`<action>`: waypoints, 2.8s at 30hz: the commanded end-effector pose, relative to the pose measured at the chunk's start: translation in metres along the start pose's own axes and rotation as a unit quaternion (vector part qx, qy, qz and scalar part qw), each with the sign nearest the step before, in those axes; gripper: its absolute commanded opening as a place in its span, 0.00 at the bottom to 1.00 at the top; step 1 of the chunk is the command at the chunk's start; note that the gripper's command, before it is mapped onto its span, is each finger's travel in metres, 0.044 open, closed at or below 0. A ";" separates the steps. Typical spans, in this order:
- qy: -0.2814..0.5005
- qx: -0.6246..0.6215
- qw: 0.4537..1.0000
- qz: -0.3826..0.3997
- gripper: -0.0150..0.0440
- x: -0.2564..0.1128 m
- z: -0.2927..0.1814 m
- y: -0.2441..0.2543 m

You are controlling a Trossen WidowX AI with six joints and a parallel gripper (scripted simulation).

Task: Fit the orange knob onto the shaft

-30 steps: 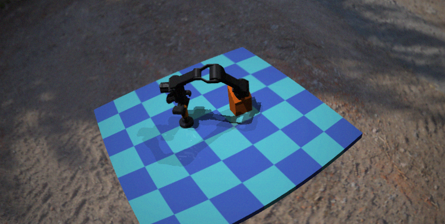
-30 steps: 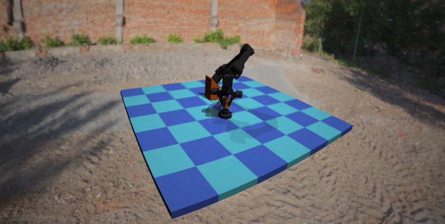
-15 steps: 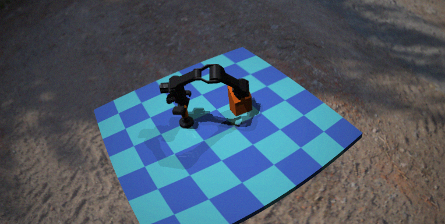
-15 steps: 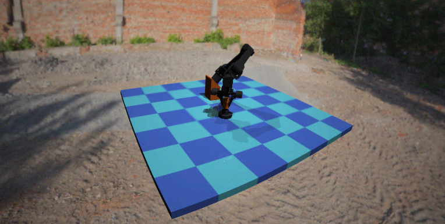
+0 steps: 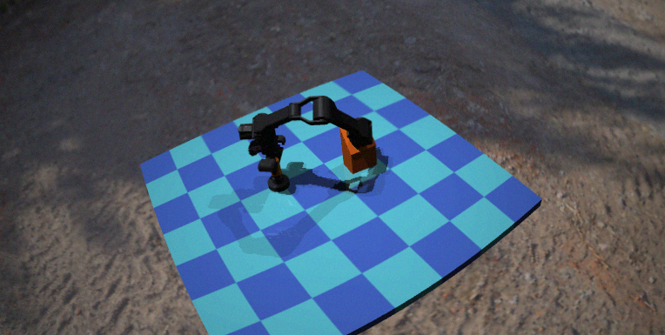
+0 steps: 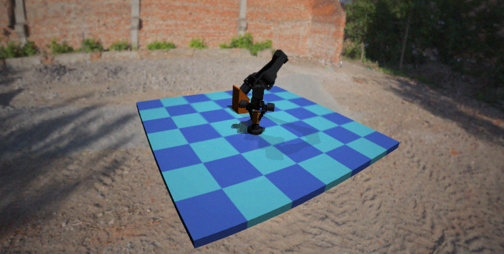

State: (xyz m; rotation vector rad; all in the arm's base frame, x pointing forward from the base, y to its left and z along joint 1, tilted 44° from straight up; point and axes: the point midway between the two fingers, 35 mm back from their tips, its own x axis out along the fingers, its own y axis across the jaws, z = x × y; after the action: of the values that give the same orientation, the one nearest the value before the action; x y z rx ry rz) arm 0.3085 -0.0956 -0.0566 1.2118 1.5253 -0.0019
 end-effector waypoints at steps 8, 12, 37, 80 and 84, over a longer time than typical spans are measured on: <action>0.000 0.000 1.000 0.000 0.25 0.001 0.001 0.001; 0.000 -0.002 1.000 0.000 0.25 0.001 0.001 0.001; 0.000 0.013 1.000 0.000 0.25 0.001 0.001 0.001; -0.001 -0.026 1.000 -0.002 1.00 0.014 0.000 0.001; -0.001 -0.026 1.000 -0.002 1.00 0.011 0.001 0.001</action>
State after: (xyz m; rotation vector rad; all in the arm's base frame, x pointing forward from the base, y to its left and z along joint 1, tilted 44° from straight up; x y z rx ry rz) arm 0.3112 -0.0860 -0.0665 1.1719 1.5184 0.0307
